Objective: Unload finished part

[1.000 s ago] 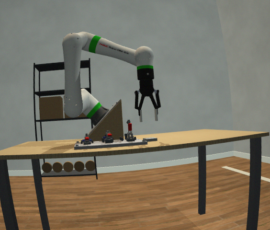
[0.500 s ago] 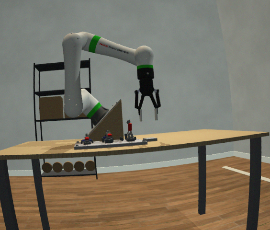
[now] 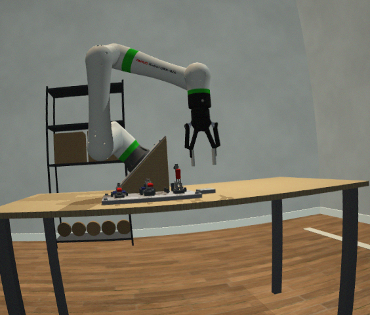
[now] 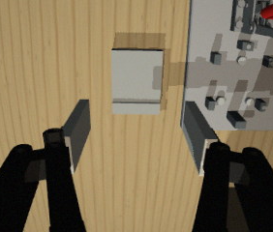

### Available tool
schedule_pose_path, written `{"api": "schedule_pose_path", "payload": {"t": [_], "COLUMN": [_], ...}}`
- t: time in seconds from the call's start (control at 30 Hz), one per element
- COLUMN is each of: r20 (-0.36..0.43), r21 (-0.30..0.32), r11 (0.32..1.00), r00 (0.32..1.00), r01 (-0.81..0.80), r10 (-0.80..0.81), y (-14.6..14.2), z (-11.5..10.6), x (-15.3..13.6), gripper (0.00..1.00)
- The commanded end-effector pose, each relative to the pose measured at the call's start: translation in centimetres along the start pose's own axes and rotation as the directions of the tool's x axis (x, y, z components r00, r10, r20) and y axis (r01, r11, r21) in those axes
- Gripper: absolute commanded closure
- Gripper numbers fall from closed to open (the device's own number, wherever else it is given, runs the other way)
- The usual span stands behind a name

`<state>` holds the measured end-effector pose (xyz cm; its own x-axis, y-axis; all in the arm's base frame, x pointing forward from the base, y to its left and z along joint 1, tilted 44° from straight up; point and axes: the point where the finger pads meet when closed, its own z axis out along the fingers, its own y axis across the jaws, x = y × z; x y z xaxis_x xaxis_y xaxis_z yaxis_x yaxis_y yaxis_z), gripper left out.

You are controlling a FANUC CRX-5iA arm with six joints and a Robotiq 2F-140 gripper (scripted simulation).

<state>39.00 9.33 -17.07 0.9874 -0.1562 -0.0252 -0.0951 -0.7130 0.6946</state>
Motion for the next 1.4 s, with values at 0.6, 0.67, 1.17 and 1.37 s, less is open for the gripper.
{"api": "schedule_pose_path", "payload": {"t": [0.6, 0.67, 1.17, 1.37], "r20": [0.000, 0.000, 0.000, 0.000], "r21": [0.000, 0.000, 0.000, 0.000], "r11": [1.000, 1.000, 1.000, 1.000], "r00": [1.000, 1.000, 1.000, 1.000], "r01": [0.000, 0.000, 0.000, 0.000], "r10": [0.000, 0.000, 0.000, 0.000], "y": [0.0, 0.0, 0.0, 0.0], "z": [-0.4, -0.6, -4.1, -6.0], "x": [0.0, 0.0, 0.0, 0.0], "gripper": [0.46, 0.46, 0.46, 0.46]}}
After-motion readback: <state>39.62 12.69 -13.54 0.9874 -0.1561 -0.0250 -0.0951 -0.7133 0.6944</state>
